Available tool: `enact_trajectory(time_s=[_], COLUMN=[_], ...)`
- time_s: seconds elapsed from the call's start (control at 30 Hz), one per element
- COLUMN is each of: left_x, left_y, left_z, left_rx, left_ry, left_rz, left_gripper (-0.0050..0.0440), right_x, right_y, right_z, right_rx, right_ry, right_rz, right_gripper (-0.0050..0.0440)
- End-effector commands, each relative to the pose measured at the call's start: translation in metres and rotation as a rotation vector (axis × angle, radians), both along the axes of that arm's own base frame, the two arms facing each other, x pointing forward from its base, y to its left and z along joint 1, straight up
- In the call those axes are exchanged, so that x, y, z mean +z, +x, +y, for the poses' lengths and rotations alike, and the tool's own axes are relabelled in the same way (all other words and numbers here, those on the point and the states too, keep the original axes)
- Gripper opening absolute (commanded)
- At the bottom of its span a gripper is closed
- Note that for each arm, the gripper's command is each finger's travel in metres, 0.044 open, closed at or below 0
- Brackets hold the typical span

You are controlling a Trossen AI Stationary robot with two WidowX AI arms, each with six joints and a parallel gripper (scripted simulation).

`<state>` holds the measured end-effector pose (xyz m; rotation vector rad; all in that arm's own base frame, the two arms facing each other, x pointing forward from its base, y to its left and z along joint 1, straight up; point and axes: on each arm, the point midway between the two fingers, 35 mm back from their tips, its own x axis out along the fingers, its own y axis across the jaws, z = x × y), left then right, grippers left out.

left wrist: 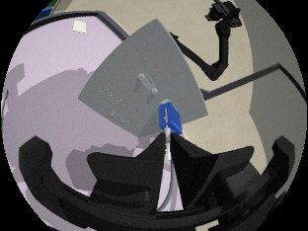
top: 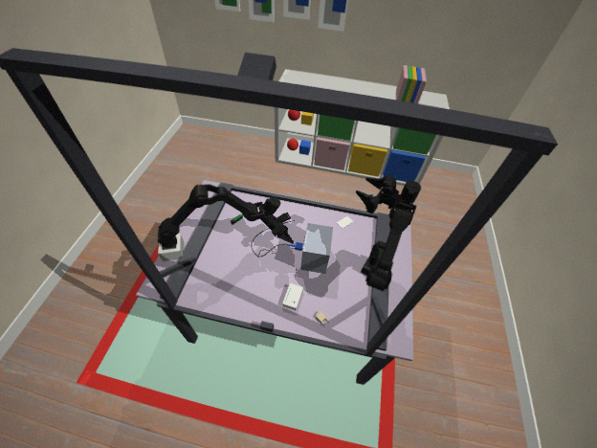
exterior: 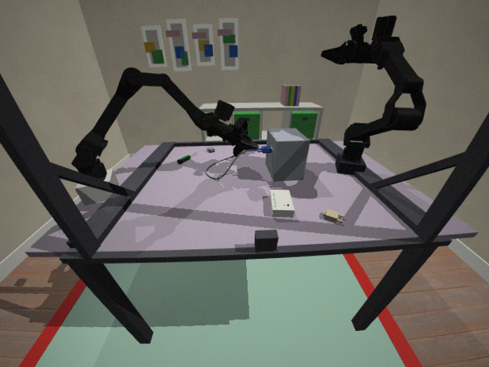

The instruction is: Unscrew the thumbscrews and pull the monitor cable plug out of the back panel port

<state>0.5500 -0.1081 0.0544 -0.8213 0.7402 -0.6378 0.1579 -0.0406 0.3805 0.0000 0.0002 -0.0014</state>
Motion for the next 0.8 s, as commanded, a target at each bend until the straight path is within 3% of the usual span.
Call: enact_trajectory(time_s=[0.0,0.77], left_x=[0.0149,0.0116], left_y=[0.0026,0.0033], left_z=[0.0,0.0017], left_rx=[0.001,-0.004], left_ry=[0.004,-0.156], left_rz=[-0.032,0.034], left_gripper=[0.0,0.0], right_x=[0.0029,0.0029], right_y=[-0.0003,-0.0003], right_z=[0.0011,0.0011], right_rx=[0.001,0.001], right_ry=[-0.006,-0.006], right_rz=[-0.001,-0.001], right_gripper=[0.044,0.044])
